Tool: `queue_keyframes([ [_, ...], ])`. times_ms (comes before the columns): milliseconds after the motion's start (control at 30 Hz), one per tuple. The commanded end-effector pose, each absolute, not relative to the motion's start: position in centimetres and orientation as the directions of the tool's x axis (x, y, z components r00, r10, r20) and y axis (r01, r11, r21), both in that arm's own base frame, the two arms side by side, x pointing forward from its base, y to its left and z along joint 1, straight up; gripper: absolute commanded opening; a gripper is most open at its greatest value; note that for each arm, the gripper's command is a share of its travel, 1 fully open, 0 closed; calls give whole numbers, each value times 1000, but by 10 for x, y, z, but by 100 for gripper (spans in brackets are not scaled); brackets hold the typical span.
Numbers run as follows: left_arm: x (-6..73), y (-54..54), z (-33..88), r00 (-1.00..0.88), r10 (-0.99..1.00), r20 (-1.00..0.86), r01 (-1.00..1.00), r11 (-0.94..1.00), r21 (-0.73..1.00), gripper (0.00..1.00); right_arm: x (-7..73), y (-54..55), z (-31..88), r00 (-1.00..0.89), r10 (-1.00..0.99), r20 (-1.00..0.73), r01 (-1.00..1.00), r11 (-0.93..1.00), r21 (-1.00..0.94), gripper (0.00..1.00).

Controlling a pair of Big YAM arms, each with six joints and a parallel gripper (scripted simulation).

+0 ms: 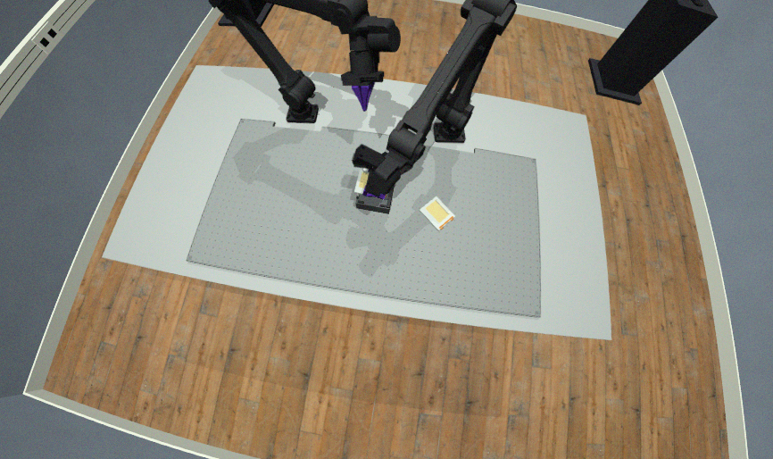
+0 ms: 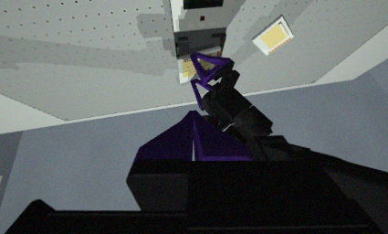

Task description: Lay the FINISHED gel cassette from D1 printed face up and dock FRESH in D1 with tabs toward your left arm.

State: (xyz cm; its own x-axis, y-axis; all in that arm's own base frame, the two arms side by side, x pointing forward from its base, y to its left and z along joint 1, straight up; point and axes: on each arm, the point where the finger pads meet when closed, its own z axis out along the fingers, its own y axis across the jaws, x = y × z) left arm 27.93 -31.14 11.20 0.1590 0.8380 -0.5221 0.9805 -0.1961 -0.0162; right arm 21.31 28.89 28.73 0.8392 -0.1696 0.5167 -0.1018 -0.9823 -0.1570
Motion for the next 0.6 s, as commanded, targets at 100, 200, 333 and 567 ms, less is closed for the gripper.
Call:
queue_keyframes([
  [100,284,-315,118,171,829,-533,981,-196,10,0,215,287,322,815,-258,519,-148,-958,-244,0],
  [200,284,-315,118,171,829,-533,981,-196,10,0,220,273,322,792,-350,501,-240,-932,-271,0],
  [333,284,-315,118,171,829,-533,981,-196,10,0,226,254,323,748,-467,472,-359,-883,-303,0],
  [567,284,-315,118,171,829,-533,981,-196,10,0,237,221,323,636,-652,413,-550,-759,-350,0],
])
